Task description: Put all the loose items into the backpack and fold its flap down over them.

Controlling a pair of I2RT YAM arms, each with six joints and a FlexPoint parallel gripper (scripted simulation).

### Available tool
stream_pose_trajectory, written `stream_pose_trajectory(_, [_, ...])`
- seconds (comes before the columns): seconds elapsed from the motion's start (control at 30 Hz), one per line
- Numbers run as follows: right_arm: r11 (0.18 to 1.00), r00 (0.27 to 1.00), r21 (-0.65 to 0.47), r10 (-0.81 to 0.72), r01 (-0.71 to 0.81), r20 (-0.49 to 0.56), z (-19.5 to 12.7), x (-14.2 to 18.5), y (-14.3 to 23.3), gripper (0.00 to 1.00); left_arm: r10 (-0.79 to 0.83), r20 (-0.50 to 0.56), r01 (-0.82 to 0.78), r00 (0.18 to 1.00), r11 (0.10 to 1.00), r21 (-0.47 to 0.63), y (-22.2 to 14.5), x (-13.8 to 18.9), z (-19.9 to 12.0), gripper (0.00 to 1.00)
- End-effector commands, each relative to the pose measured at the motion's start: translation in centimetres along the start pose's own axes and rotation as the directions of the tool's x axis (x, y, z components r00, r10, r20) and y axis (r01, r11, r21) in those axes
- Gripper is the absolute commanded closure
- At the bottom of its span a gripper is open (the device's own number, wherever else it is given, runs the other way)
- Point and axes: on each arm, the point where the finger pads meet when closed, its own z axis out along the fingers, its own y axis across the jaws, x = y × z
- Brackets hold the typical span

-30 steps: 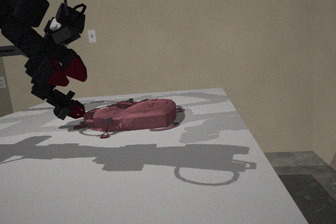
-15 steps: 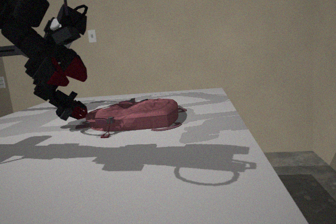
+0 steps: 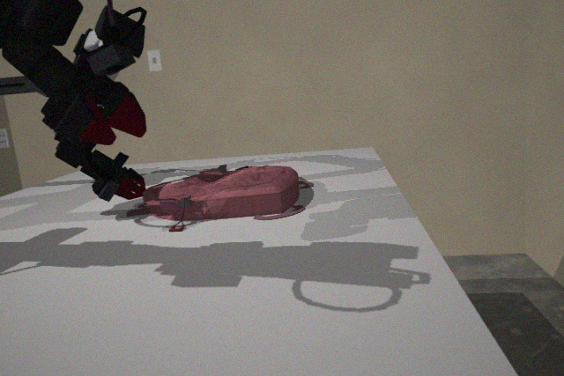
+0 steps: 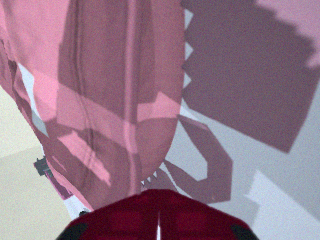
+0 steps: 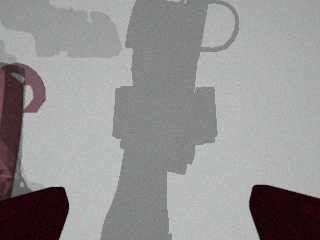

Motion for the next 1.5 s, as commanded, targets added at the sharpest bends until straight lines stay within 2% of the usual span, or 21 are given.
stream_pose_trajectory(0.0, [1.0, 1.0, -0.003, -0.006, 0.006, 0.008, 0.0, -0.3, -0.1, 0.1, -0.093, 0.013, 0.093, 0.996, 0.995, -0.033, 3.0, -1.6, -0.6, 1.0])
stream_pose_trajectory(0.4, [1.0, 1.0, -0.003, -0.006, 0.006, 0.008, 0.0, -0.3, -0.1, 0.1, -0.071, 0.012, 0.071, 0.997, 0.997, -0.027, 3.5, -1.5, -1.4, 1.0])
stream_pose_trajectory(1.47, [1.0, 1.0, -0.003, -0.006, 0.006, 0.008, 0.0, -0.3, -0.1, 0.1, -0.091, -0.005, 0.091, 0.996, 0.995, -0.037, 4.2, -1.2, -0.3, 1.0])
